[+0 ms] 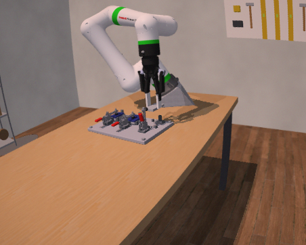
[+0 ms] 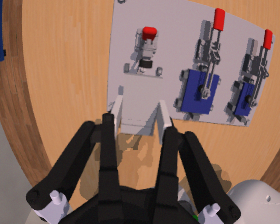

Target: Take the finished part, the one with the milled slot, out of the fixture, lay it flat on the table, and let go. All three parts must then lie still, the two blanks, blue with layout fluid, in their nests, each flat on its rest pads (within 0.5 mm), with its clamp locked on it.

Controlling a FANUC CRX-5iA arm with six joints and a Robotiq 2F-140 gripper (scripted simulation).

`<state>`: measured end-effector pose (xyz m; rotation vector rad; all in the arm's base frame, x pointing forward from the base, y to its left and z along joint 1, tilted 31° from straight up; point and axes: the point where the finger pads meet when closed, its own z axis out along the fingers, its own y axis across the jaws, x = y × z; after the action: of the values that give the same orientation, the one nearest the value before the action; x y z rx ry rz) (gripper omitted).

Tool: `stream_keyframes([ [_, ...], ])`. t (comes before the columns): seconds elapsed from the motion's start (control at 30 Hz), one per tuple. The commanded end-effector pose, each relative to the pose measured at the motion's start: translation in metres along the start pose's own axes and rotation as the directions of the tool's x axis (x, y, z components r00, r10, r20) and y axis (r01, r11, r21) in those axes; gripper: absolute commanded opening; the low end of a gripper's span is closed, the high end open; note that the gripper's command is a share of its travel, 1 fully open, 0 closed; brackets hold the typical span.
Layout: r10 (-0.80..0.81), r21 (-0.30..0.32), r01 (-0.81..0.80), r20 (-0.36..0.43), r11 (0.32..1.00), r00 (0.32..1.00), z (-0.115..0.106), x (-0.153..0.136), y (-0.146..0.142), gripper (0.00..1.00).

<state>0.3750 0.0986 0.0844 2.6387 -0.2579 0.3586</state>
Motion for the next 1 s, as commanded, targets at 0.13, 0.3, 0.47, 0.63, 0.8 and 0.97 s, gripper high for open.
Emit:
stream_keyframes([
  [0.13, 0.000, 0.000, 0.000, 0.000, 1.000, 1.000, 0.000, 0.000, 0.000, 0.00],
  [0.3, 0.000, 0.000, 0.000, 0.000, 1.000, 1.000, 0.000, 0.000, 0.000, 0.00],
  [0.47, 0.000, 0.000, 0.000, 0.000, 1.000, 1.000, 0.000, 0.000, -0.001, 0.00],
  [0.63, 0.000, 0.000, 0.000, 0.000, 1.000, 1.000, 0.000, 0.000, -0.002, 0.00],
  [0.8, 0.000, 0.000, 0.000, 0.000, 1.000, 1.000, 0.000, 0.000, -0.006, 0.00],
  [0.97, 0.000, 0.000, 0.000, 0.000, 1.000, 1.000, 0.000, 0.000, -0.012, 0.00],
])
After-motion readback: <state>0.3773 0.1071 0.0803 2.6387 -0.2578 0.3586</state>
